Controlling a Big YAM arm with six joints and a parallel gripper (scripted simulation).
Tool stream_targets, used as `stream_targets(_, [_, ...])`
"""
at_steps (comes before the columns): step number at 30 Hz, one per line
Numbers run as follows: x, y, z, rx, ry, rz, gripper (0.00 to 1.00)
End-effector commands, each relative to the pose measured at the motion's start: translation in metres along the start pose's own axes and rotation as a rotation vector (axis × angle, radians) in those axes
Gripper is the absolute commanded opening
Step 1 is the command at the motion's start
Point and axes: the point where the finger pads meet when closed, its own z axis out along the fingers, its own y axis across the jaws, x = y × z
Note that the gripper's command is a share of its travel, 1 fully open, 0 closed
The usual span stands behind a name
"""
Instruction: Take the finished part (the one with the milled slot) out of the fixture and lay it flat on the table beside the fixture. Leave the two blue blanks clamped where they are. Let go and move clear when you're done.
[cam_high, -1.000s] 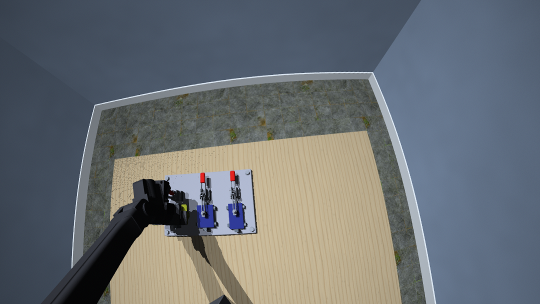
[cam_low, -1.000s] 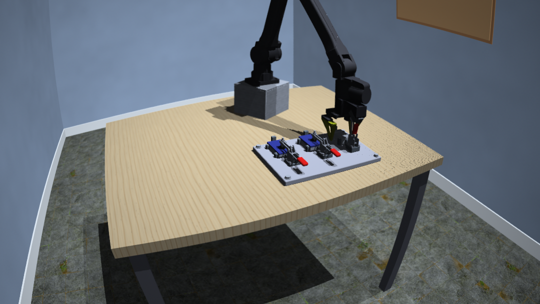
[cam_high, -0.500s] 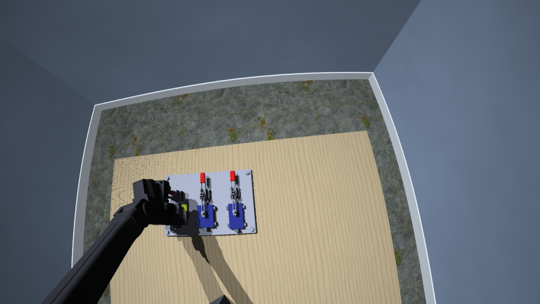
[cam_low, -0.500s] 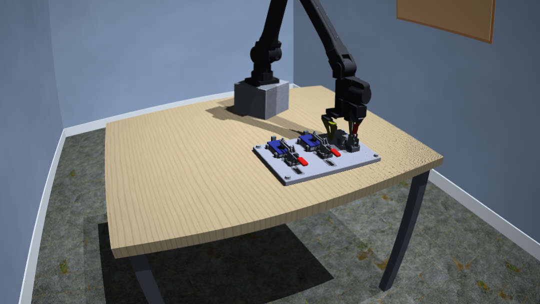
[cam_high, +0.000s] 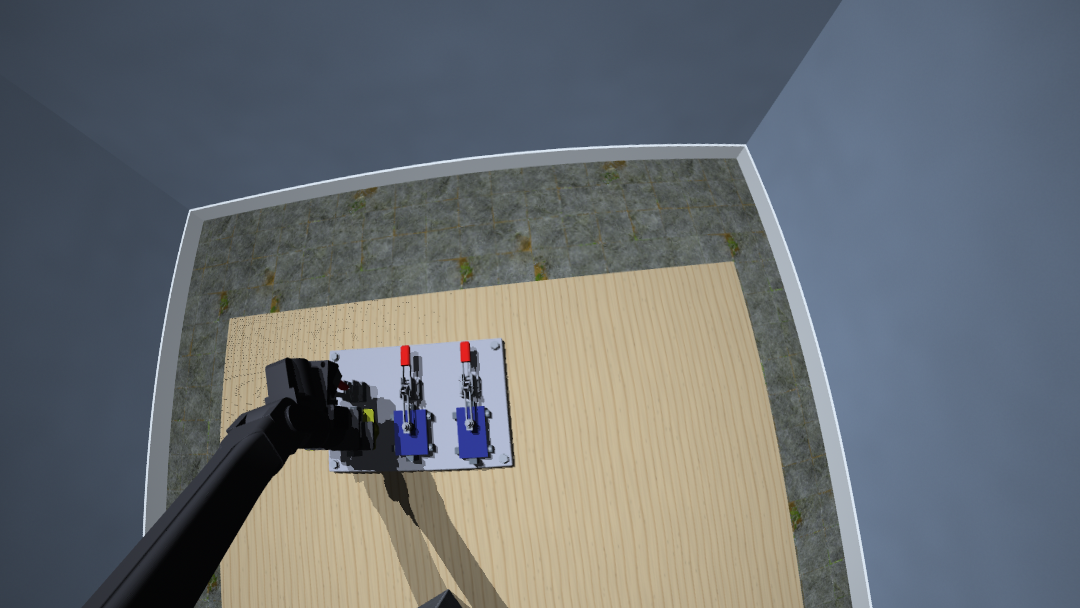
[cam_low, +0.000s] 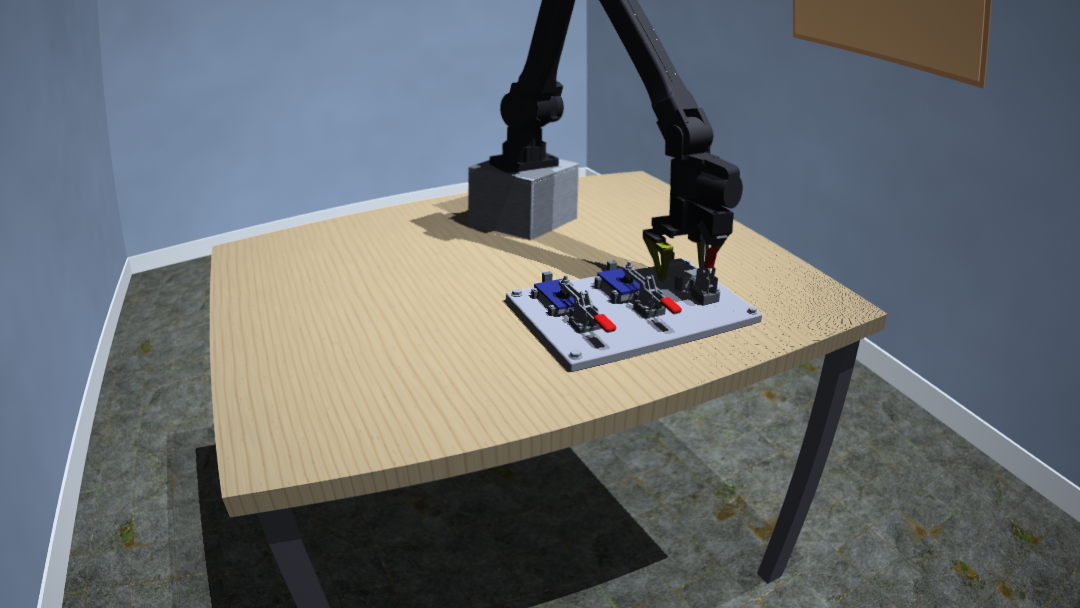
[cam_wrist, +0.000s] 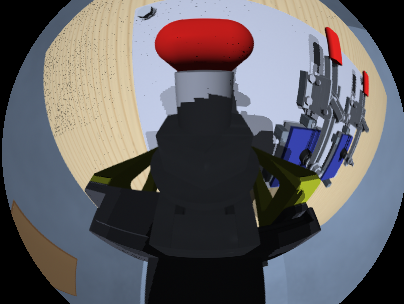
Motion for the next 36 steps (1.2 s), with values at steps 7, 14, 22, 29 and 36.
stream_targets(7, [-0.0026, -0.0059, 0.0056, 0.003, 0.004, 0.006, 0.92])
stream_targets(14, [0.002, -0.0068, 0.008, 0.004, 0.008, 0.007, 0.92])
stream_targets(22, [0.0036, -0.0066, 0.0089, 0.004, 0.009, 0.006, 0.92])
stream_targets(29, [0.0052, -0.0067, 0.0092, 0.005, 0.013, 0.006, 0.92])
stream_targets(36, [0.0046, -0.0061, 0.0092, 0.005, 0.01, 0.006, 0.92])
